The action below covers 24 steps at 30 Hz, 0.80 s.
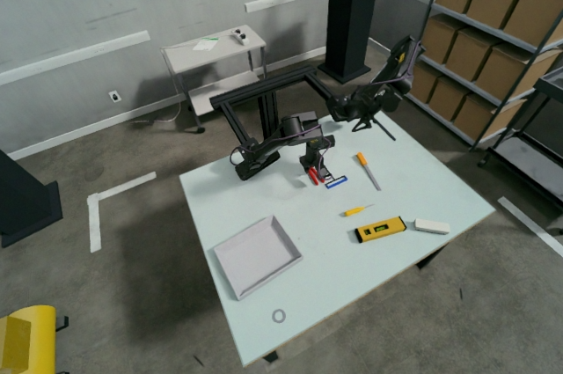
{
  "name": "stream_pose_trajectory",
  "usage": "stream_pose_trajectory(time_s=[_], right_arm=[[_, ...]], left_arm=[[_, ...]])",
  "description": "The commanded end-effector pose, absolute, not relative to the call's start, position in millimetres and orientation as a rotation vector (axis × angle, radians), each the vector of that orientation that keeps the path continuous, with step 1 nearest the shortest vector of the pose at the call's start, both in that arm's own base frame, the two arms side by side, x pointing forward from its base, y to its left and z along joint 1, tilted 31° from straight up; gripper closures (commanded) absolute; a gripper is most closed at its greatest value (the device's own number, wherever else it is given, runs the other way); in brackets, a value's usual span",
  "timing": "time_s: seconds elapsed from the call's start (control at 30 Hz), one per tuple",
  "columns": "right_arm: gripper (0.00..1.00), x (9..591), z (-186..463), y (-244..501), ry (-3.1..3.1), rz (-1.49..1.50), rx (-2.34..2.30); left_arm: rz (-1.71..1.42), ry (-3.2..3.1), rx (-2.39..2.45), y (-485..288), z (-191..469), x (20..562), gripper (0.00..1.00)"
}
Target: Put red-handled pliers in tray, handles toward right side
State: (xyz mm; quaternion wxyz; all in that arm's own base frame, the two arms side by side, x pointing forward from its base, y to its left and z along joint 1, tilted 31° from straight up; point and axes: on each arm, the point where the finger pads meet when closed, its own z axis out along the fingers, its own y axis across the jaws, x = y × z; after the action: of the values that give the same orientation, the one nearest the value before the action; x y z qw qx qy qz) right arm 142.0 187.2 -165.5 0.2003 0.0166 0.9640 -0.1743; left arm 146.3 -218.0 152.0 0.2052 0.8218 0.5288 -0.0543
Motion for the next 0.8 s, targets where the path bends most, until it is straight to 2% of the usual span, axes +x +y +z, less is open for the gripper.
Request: stream_pose_trajectory(time_s=[0.0, 0.67, 0.73, 0.77], right_arm=[[0.44, 143.7, -166.1, 185.1, 2.675, -0.497, 0.02], [0.7, 142.0, -164.2, 191.5, 2.682, -0.481, 0.033], [0.92, 140.8, -158.5, 198.3, 2.68, -0.467, 0.037], [1.0, 139.1, -155.0, 199.7, 2.681, -0.467, 0.037]], left_arm=[[-0.188, 1.46, 2.3, -217.4, 155.1, 138.5, 0.35], [-0.188, 1.46, 2.3, -217.4, 155.1, 138.5, 0.35], [-0.188, 1.46, 2.3, -217.4, 155.1, 138.5, 0.35], [-0.188, 1.46, 2.3, -217.4, 155.1, 138.5, 0.35]])
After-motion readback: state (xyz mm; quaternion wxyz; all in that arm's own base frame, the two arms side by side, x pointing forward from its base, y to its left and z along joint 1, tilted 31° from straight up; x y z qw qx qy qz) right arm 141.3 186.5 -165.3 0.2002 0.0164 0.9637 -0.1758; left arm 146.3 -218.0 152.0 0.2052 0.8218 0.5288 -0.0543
